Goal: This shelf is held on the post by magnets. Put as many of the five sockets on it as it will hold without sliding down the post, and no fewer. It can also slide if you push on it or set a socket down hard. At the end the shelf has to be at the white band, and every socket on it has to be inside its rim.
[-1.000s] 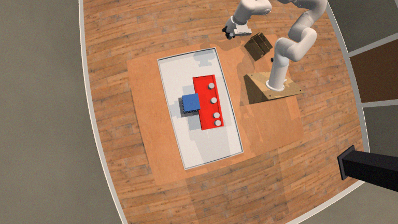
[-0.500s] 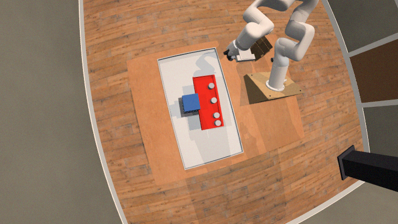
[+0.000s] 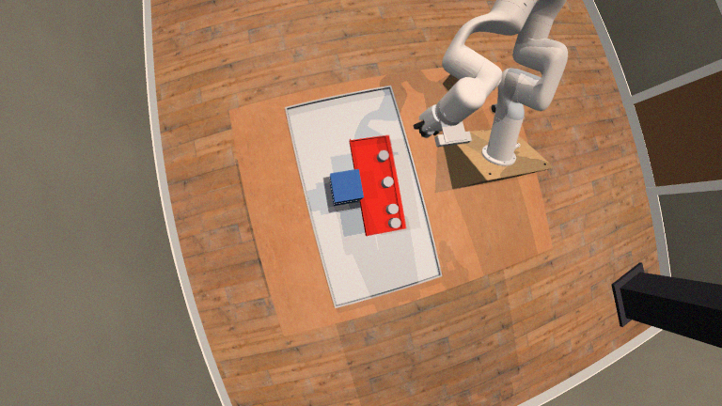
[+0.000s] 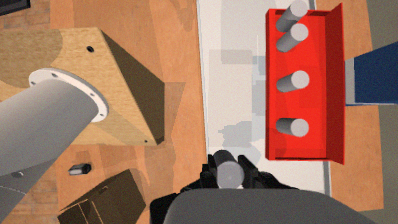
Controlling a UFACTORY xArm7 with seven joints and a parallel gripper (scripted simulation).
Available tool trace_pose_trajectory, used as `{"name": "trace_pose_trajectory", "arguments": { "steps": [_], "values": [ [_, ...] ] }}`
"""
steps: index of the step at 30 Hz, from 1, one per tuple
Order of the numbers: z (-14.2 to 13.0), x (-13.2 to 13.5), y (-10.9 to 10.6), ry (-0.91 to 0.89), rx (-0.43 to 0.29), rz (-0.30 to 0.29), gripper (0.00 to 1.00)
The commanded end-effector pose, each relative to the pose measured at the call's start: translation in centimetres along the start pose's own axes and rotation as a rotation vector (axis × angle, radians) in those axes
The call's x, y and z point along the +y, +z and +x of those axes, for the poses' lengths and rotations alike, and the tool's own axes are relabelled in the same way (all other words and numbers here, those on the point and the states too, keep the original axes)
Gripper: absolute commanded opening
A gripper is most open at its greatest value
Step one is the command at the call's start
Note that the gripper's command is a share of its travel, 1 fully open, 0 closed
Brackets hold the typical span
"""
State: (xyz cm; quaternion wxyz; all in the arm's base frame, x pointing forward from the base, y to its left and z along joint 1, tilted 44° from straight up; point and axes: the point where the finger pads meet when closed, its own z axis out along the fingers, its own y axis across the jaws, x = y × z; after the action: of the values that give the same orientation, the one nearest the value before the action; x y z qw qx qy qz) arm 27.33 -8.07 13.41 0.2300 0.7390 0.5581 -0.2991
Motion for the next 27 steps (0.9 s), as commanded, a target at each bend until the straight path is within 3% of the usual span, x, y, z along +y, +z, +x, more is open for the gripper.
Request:
{"name": "trace_pose_trajectory", "arguments": {
  "steps": [1, 4, 6, 8, 9, 10, 11, 13, 14, 16, 27],
  "values": [
    [0.2, 0.1, -0.1, 0.001, 0.001, -0.003, 0.0],
    [0.2, 0.9, -0.3, 0.0, 0.002, -0.003, 0.0],
    [0.3, 4.5, -0.8, -0.002, 0.006, -0.004, 0.0],
    [0.3, 4.5, -0.8, -0.002, 0.006, -0.004, 0.0],
    [0.4, 7.0, -0.9, -0.002, 0.007, -0.004, 0.0],
    [0.4, 7.0, -0.9, -0.002, 0.007, -0.004, 0.0],
    [0.4, 9.6, -0.8, -0.001, 0.005, -0.004, 0.0],
    [0.4, 9.6, -0.8, -0.001, 0.005, -0.004, 0.0],
    [0.3, 11.7, -0.6, 0.0, 0.002, -0.004, 0.0],
    [0.3, 13.2, -0.3, 0.001, 0.0, -0.004, 0.0],
    [0.2, 14.0, -0.1, 0.002, -0.002, -0.004, 0.0]
  ]
}}
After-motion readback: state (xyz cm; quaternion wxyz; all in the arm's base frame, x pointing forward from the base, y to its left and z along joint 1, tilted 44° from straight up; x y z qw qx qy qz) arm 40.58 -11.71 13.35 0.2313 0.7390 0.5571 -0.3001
